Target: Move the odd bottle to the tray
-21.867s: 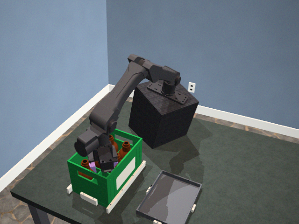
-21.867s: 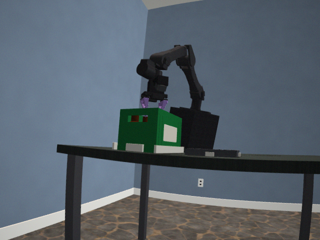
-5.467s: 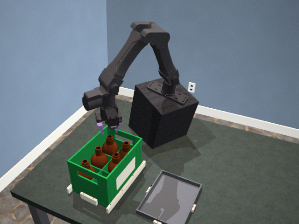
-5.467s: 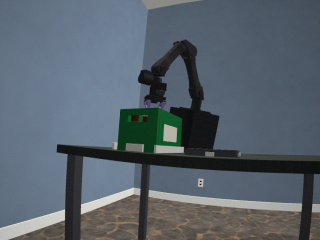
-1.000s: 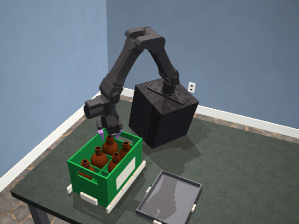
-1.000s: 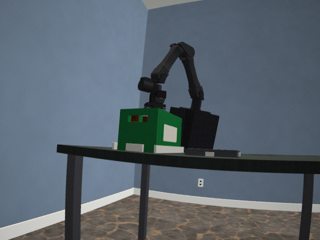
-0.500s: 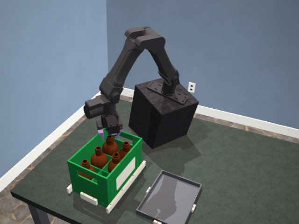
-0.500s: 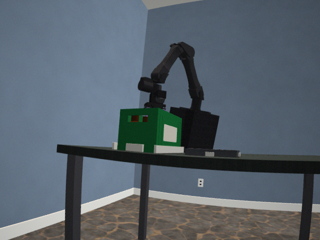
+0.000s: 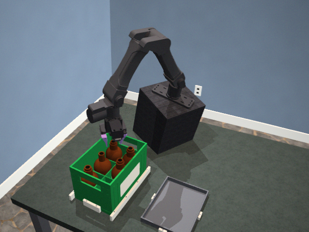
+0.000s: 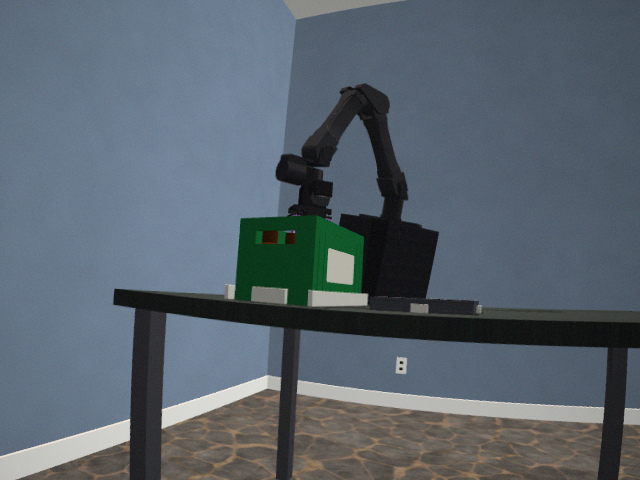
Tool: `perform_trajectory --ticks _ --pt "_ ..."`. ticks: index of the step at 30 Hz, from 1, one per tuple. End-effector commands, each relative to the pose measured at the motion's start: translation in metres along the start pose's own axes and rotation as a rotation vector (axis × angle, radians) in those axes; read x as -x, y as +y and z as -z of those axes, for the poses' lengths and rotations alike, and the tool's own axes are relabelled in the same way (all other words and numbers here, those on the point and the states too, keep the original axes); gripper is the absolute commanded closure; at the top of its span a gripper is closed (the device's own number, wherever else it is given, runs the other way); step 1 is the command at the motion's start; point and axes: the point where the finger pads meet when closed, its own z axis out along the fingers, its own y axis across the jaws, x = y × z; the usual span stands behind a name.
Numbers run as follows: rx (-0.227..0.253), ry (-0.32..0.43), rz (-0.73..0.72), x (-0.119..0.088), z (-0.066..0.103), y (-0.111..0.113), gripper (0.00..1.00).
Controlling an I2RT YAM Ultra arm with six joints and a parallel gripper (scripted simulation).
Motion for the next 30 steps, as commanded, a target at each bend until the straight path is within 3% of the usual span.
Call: perform_trajectory --ticks 1,13,14,30 --pt "0.011 -0.009 -0.003 0.0006 -0.0044 0.0069 0.39" --pt "0.011 -0.009 -0.003 0.0006 -0.0044 0.0069 0.39" --pt "0.011 -0.009 -0.003 0.0006 -0.0044 0.0069 1.0" --pt "0.014 -0.008 -0.006 -0.0008 -0.0041 0.0072 1.0"
